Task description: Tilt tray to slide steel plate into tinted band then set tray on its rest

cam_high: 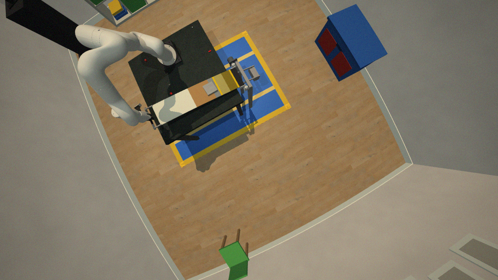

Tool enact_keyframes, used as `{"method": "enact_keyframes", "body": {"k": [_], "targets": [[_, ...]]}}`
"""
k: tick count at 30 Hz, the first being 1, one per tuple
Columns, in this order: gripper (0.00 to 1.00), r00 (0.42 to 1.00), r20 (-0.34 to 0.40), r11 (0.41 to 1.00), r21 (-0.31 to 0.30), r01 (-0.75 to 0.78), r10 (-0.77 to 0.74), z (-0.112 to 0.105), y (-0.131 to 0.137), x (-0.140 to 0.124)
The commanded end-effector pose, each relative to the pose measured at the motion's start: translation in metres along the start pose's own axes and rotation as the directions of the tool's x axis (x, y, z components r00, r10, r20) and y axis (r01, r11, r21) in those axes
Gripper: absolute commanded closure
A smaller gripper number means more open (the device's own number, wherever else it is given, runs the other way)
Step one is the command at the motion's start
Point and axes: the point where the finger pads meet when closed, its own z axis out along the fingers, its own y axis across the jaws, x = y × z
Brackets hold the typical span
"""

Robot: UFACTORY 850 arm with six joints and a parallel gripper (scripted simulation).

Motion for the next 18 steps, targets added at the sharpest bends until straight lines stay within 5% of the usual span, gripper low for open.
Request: {"method": "enact_keyframes", "body": {"k": [1,9,15,18], "targets": [[1.0,1.0,0.002,1.0,0.001,0.0,0.0,0.0,-0.001,-0.001],[1.0,1.0,0.002,1.0,0.001,0.0,0.0,0.002,-0.001,-0.001],[1.0,1.0,0.002,1.0,0.001,0.0,0.0,-0.076,0.016,-0.001],[1.0,1.0,0.002,1.0,0.001,0.0,0.0,-0.039,0.007,-0.001]]}}
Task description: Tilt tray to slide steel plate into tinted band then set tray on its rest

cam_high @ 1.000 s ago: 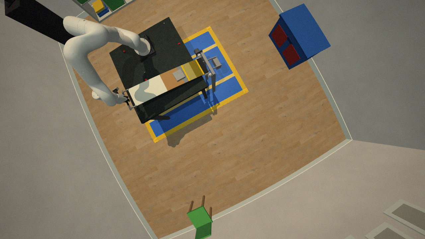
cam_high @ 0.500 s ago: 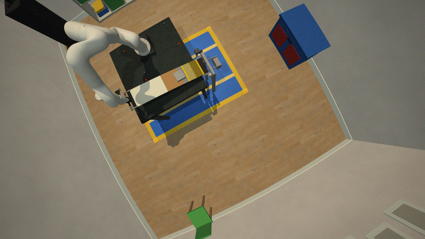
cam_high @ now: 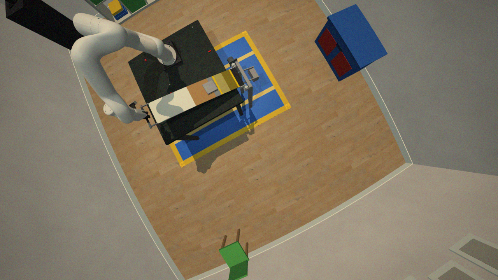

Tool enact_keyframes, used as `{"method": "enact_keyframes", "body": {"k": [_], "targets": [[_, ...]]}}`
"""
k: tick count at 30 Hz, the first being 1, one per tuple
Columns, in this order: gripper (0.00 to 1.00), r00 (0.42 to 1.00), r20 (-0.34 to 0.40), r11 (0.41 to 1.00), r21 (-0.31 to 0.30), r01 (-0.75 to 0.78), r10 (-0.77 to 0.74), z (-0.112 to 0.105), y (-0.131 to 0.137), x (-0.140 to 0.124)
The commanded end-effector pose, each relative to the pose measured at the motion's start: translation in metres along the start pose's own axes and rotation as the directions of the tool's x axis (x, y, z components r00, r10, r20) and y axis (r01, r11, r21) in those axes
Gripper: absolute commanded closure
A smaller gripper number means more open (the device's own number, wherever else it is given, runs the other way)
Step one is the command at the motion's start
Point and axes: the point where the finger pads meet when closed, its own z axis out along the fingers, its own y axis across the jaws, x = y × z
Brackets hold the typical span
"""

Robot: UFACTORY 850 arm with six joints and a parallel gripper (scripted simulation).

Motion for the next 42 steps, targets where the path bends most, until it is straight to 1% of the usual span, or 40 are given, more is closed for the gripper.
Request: {"method": "enact_keyframes", "body": {"k": [1,2,3,25,26,27,29,30,31,32,33,35,36,37,42], "targets": [[1.0,1.0,0.0,1.0,0.001,-0.002,0.002,0.039,-0.009,0.0],[1.0,1.0,0.0,1.0,0.001,-0.002,0.002,0.053,-0.012,0.0],[1.0,1.0,0.0,1.0,0.001,-0.002,0.002,0.058,-0.013,0.0],[1.0,1.0,0.0,1.0,0.001,-0.002,0.002,0.064,-0.014,0.0],[1.0,1.0,0.0,1.0,0.001,-0.002,0.002,0.056,-0.012,0.0],[1.0,1.0,0.0,1.0,0.001,-0.002,0.002,0.043,-0.01,0.0],[1.0,1.0,0.0,1.0,0.001,-0.002,0.002,0.005,-0.002,0.0],[1.0,1.0,0.0,1.0,0.001,-0.002,0.002,-0.008,0.002,0.0],[1.0,1.0,0.0,1.0,0.001,-0.002,0.002,-0.013,0.003,0.0],[1.0,1.0,0.0,1.0,0.001,-0.002,0.002,-0.008,0.002,0.0],[1.0,1.0,0.0,1.0,0.001,-0.002,0.002,0.005,-0.002,0.0],[1.0,1.0,0.0,1.0,0.001,-0.002,0.002,0.043,-0.01,0.0],[1.0,1.0,0.0,1.0,0.001,-0.002,0.002,0.056,-0.012,0.0],[1.0,1.0,0.0,1.0,0.001,-0.002,0.002,0.061,-0.013,0.0],[1.0,1.0,0.0,1.0,0.001,-0.002,0.002,0.061,-0.013,0.0]]}}
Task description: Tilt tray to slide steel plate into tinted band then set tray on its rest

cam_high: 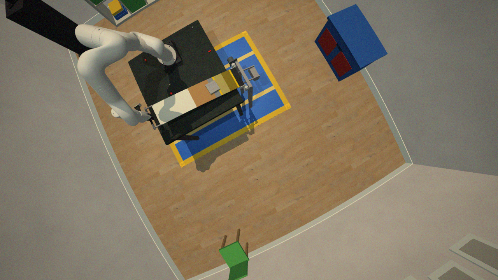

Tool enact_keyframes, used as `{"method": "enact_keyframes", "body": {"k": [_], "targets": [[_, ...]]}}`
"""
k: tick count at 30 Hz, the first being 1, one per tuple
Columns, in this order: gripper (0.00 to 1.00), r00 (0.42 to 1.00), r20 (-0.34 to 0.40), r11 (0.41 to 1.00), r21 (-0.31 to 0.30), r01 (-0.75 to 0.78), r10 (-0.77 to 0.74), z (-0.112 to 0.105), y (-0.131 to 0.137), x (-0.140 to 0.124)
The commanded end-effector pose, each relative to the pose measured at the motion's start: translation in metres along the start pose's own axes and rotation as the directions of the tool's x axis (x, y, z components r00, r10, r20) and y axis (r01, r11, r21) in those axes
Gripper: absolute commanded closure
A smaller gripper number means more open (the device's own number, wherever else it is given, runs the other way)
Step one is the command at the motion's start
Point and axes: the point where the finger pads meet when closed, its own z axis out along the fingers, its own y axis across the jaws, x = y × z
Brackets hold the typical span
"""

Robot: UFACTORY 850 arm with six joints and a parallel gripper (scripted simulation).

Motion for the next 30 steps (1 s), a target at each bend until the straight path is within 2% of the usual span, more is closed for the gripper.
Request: {"method": "enact_keyframes", "body": {"k": [1,17,19,22,23,25,28,30], "targets": [[1.0,1.0,0.002,1.0,-0.002,0.001,-0.001,0.007,-0.002,-0.001],[1.0,1.0,0.002,1.0,-0.002,0.001,-0.001,0.01,-0.002,-0.001],[1.0,1.0,0.002,1.0,-0.002,0.001,-0.001,-0.012,0.001,-0.001],[1.0,1.0,0.002,1.0,-0.001,0.001,-0.001,-0.063,0.012,-0.001],[1.0,1.0,0.002,1.0,-0.001,0.001,-0.001,-0.068,0.014,-0.001],[1.0,1.0,0.002,1.0,-0.001,0.001,-0.001,-0.049,0.009,-0.001],[1.0,1.0,0.002,1.0,-0.002,0.001,-0.001,0.002,-0.001,-0.001],[1.0,1.0,0.002,1.0,-0.002,0.001,-0.001,0.007,-0.002,-0.001]]}}
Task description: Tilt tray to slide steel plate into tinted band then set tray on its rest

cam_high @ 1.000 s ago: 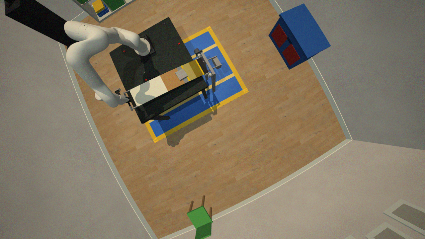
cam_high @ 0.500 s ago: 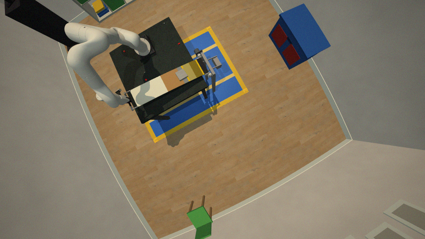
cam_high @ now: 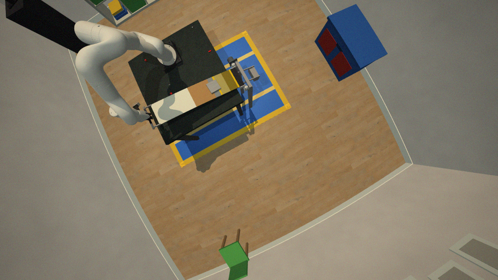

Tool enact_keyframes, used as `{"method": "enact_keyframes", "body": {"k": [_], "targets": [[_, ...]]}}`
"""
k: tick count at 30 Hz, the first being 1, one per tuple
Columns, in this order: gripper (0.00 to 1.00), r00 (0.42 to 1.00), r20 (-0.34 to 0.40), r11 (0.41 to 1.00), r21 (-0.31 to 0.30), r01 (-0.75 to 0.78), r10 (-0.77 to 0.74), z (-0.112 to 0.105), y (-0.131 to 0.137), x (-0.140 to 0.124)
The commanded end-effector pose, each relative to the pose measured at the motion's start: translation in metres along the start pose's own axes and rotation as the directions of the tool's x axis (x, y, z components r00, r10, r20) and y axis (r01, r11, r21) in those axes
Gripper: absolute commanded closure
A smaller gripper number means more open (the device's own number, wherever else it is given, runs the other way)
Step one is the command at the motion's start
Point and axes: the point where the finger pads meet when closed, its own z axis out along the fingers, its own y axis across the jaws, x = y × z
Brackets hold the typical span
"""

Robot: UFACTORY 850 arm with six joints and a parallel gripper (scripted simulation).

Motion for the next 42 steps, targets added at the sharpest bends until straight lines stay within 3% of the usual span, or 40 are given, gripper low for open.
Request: {"method": "enact_keyframes", "body": {"k": [1,5,8,10,11,14,16,22,25,27,28,31,33,39,42], "targets": [[1.0,1.0,0.002,1.0,-0.004,0.0,0.0,0.024,-0.005,-0.001],[1.0,1.0,0.002,1.0,-0.004,0.0,0.0,0.022,-0.005,-0.001],[1.0,1.0,0.001,1.0,-0.004,0.0,0.0,-0.027,0.005,-0.001],[1.0,1.0,0.001,1.0,-0.004,0.0,0.0,-0.044,0.009,-0.001],[1.0,1.0,0.002,1.0,-0.004,0.0,0.0,-0.04,0.008,-0.001],[1.0,1.0,0.002,1.0,-0.004,0.0,0.0,0.009,-0.002,-0.001],[1.0,1.0,0.002,1.0,-0.004,0.0,0.0,0.027,-0.005,-0.001],[1.0,1.0,0.002,1.0,-0.004,0.0,0.0,0.024,-0.005,-0.001],[1.0,1.0,0.001,1.0,-0.004,0.0,0.0,-0.025,0.004,-0.001],[1.0,1.0,0.002,1.0,-0.004,0.0,0.0,-0.042,0.008,-0.001],[1.0,1.0,0.001,1.0,-0.004,0.0,0.0,-0.038,0.007,-0.001],[1.0,1.0,0.002,1.0,-0.004,0.0,0.0,0.011,-0.003,-0.001],[1.0,1.0,0.002,1.0,-0.004,0.0,0.0,0.029,-0.006,-0.001],[1.0,1.0,0.002,1.0,-0.004,0.0,0.0,0.025,-0.005,-0.001],[1.0,1.0,0.002,1.0,-0.004,0.0,0.0,-0.024,0.004,-0.001]]}}
